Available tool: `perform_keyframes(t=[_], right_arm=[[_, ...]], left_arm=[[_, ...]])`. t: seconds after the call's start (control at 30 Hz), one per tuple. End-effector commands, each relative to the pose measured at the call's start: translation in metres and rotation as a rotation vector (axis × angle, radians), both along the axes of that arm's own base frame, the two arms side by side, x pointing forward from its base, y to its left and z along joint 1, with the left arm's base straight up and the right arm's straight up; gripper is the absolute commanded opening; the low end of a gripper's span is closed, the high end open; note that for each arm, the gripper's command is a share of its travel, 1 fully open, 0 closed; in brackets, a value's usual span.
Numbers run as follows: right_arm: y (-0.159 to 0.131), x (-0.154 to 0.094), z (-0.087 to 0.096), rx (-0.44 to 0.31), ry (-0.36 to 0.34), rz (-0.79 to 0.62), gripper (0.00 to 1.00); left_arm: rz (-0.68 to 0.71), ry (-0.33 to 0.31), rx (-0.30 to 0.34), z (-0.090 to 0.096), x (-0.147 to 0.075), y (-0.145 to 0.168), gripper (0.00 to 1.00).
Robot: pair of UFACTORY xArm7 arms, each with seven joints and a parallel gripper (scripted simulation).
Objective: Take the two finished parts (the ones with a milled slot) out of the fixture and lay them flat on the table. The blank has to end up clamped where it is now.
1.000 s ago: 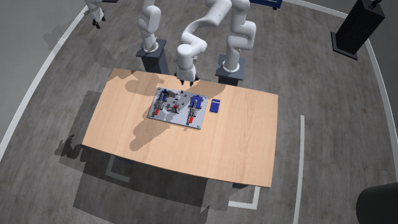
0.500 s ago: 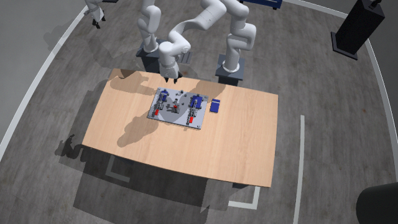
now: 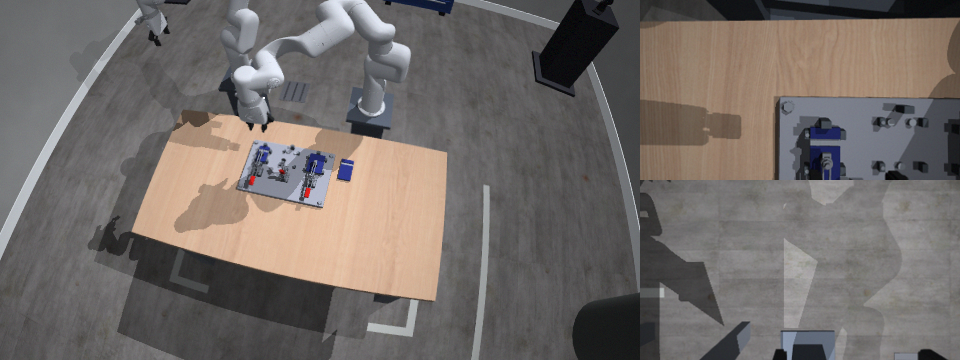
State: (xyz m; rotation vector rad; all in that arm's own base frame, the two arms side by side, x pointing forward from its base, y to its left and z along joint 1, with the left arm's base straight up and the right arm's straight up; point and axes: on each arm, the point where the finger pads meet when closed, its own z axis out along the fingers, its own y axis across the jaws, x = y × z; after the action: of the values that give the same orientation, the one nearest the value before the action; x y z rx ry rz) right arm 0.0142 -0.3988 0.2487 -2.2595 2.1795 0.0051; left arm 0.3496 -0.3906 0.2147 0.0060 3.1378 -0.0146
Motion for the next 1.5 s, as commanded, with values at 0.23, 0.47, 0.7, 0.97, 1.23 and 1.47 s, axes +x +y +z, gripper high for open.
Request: perform_keyframes(t=[0.23,0.47,0.7,0.97,1.23,1.47], right_arm=[[-0.001,0.000,0.001,-0.004,-0.001,0.000,1.00],[-0.001,0.000,0.001,-0.004,-0.001,0.000,1.00],[-0.001,0.000,0.001,-0.004,-0.001,0.000,1.00],[-0.001,0.000,0.001,-0.004,-0.001,0.000,1.00],[-0.001,0.000,0.001,-0.004,-0.001,0.000,1.00],[-0.001,0.000,0.001,-0.004,-0.001,0.000,1.00]], left_arm=[[0.000,0.001,0.006,0.002,0.001,-0.004,0.48],[0.000,0.001,0.006,-0.002,0.001,-0.004,0.48],[0.000,0.001,0.006,-0.028,0.001,-0.004,0.48],[0.000,0.001,0.006,-0.054,0.001,-0.004,0.48],[0.000,0.001,0.006,-0.058,0.001,-0.004,0.48],[0.000,0.001,0.006,-0.058,0.020,-0.004,0.48]])
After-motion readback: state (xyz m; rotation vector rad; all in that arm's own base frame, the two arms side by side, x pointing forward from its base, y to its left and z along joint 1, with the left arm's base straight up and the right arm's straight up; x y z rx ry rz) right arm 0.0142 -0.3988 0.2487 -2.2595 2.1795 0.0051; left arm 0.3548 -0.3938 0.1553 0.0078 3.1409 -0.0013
